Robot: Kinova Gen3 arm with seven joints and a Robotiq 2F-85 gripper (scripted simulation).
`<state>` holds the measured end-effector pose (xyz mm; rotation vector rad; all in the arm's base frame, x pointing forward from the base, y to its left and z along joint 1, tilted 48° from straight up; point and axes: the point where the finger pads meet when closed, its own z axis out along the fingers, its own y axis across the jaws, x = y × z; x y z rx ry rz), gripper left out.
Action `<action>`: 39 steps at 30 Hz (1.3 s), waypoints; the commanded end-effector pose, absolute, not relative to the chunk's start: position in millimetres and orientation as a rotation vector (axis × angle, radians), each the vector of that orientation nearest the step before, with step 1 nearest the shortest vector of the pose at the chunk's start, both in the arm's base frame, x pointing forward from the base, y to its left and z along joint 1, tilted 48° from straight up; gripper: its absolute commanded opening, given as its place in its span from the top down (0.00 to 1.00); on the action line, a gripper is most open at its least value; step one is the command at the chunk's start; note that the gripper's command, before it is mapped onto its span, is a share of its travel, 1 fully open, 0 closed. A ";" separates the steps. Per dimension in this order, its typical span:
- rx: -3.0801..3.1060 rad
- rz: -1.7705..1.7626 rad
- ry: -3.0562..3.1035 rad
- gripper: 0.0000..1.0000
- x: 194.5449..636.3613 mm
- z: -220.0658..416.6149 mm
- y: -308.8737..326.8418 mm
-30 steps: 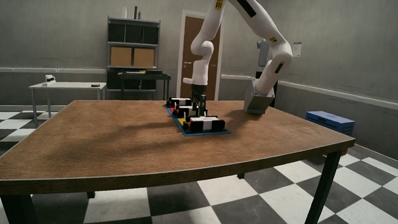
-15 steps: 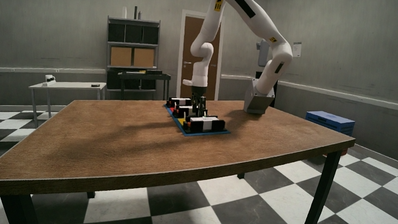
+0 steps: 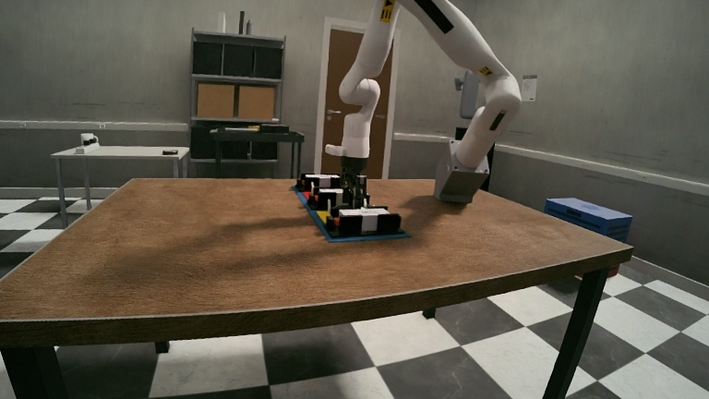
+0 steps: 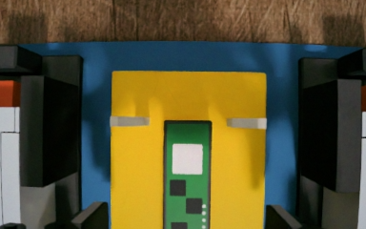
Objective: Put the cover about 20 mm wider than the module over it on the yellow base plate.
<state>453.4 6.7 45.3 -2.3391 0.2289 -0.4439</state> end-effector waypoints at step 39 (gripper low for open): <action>-2.340 -0.446 0.230 0.45 456.5 40.5 10.8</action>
